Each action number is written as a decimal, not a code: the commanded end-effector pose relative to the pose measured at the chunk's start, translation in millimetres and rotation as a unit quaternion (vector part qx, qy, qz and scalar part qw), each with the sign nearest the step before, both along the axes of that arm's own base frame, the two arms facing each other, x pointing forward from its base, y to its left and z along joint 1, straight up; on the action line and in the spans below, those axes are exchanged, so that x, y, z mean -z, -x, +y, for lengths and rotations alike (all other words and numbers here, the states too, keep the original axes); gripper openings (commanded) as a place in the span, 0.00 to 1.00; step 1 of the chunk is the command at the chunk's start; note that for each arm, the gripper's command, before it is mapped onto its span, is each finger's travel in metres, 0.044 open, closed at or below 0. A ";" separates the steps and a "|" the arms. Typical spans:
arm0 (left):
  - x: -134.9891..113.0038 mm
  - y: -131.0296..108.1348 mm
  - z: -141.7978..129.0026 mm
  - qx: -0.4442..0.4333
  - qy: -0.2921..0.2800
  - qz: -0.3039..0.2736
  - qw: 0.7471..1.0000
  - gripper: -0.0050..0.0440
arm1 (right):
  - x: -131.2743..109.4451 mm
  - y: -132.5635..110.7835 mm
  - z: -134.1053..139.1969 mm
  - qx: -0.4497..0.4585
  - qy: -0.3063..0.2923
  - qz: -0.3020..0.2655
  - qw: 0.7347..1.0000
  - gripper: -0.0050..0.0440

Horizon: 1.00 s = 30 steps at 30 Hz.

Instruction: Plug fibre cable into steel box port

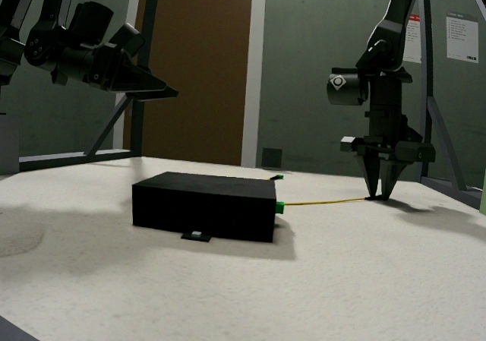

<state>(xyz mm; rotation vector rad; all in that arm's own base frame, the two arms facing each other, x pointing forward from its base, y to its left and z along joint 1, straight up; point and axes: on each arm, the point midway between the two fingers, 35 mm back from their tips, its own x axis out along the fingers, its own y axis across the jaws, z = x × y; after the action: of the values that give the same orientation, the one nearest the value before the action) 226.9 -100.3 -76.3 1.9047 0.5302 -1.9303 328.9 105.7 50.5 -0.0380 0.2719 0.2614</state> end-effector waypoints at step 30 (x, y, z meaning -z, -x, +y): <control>-39.8 -8.9 -4.9 0.002 0.009 -0.019 1.000 0.09 | -5.3 -1.7 1.1 0.000 -0.004 -0.008 1.000 1.00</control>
<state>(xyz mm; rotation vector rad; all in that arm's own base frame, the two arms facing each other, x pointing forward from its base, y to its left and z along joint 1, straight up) 223.4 -98.8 -66.9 1.8978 0.5388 -1.9427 328.9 105.7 50.5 -0.0380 0.2719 0.2614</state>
